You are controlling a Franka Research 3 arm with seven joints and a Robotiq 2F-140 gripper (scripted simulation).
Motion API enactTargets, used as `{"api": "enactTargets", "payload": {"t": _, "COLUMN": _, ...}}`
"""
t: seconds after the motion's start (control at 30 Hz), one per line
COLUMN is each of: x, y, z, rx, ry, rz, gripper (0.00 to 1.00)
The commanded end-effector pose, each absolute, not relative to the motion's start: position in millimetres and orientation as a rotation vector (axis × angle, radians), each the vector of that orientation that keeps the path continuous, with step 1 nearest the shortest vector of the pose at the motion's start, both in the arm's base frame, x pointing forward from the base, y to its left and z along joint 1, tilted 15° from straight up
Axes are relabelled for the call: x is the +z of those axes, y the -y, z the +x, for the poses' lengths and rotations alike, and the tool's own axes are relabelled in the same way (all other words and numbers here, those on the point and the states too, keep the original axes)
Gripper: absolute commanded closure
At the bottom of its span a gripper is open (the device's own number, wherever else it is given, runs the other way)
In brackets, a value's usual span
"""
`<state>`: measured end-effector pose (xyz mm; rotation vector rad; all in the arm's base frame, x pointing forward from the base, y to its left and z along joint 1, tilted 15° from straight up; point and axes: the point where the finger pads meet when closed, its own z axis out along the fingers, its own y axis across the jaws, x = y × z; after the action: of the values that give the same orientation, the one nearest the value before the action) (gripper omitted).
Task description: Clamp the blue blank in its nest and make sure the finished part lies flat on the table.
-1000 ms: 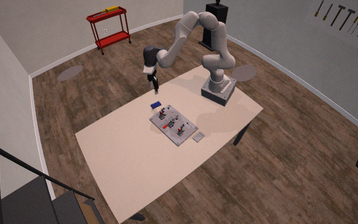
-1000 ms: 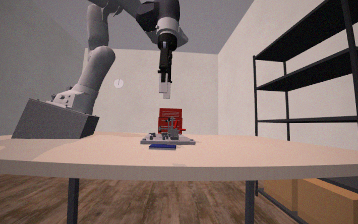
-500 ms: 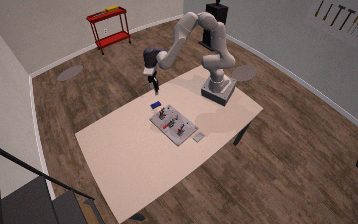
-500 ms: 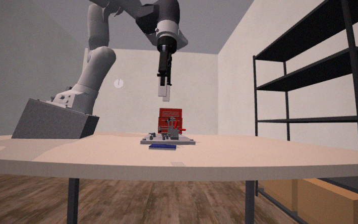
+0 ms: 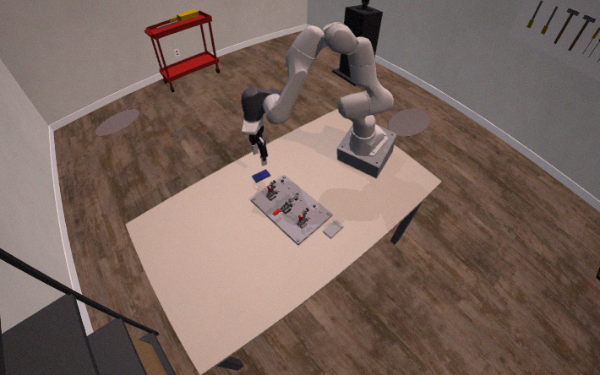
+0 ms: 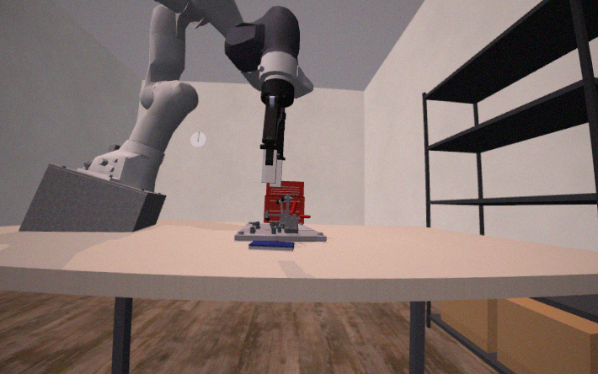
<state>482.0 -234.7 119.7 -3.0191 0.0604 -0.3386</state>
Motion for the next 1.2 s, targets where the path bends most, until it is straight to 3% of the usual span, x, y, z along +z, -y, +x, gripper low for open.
{"api": "enactTargets", "payload": {"t": 0.0, "x": 113, "y": 236, "z": 489, "rx": -0.364, "ry": -0.067, "rz": -3.024, "gripper": 0.42}}
{"api": "enactTargets", "payload": {"t": 0.43, "x": 53, "y": 231, "z": 504, "rx": -0.364, "ry": -0.067, "rz": -3.024, "gripper": 0.42}}
{"api": "enactTargets", "payload": {"t": 1.17, "x": 29, "y": 228, "z": 510, "rx": -0.364, "ry": -0.067, "rz": -3.024, "gripper": 0.42}}
